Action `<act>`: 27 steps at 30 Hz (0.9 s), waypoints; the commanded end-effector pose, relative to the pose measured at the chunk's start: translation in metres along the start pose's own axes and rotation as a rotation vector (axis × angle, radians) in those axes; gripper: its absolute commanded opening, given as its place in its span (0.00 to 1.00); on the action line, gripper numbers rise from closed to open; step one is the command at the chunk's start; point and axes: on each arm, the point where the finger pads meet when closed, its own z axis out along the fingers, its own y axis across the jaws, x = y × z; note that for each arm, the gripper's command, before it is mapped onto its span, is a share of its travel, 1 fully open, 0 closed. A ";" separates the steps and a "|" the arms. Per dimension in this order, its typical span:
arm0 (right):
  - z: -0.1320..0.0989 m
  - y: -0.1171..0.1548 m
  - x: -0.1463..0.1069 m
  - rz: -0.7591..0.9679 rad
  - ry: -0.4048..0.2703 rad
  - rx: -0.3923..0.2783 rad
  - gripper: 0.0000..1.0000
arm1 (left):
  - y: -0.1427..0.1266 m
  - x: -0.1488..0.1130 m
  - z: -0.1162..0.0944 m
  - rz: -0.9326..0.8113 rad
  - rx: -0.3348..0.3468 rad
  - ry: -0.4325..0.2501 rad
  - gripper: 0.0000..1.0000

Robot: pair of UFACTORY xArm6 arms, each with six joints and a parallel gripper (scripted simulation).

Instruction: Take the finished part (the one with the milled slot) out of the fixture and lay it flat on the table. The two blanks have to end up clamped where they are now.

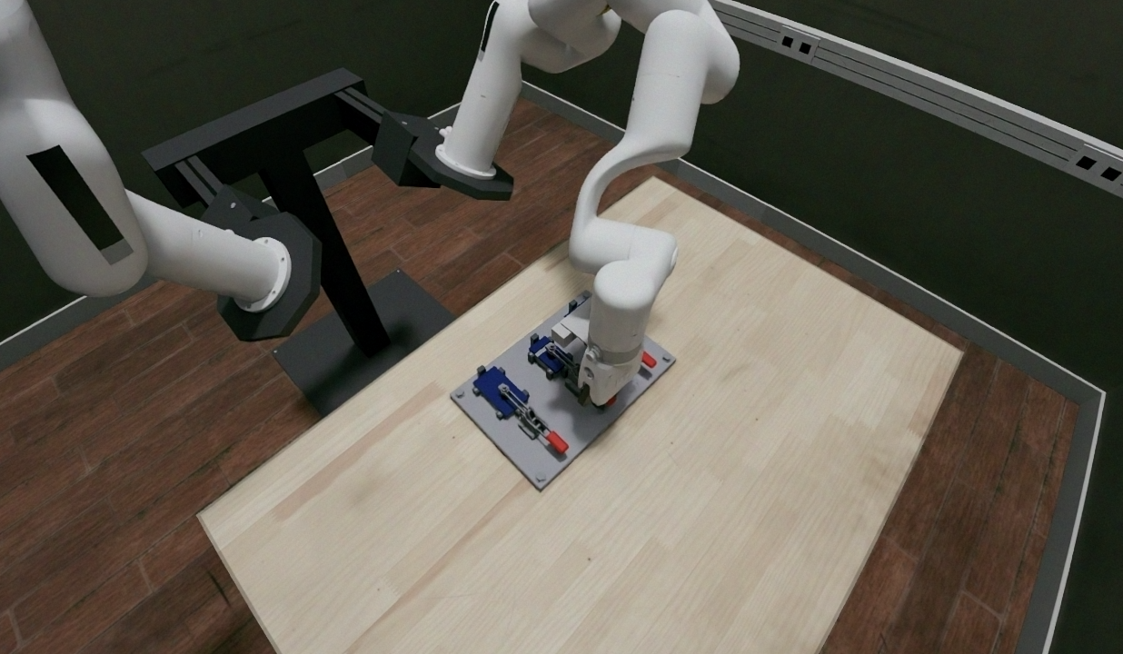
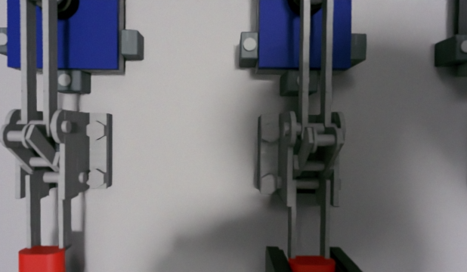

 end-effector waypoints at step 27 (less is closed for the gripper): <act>-0.002 0.000 0.001 0.000 0.004 0.000 1.00 | -0.001 0.006 -0.016 -0.001 0.002 -0.005 0.00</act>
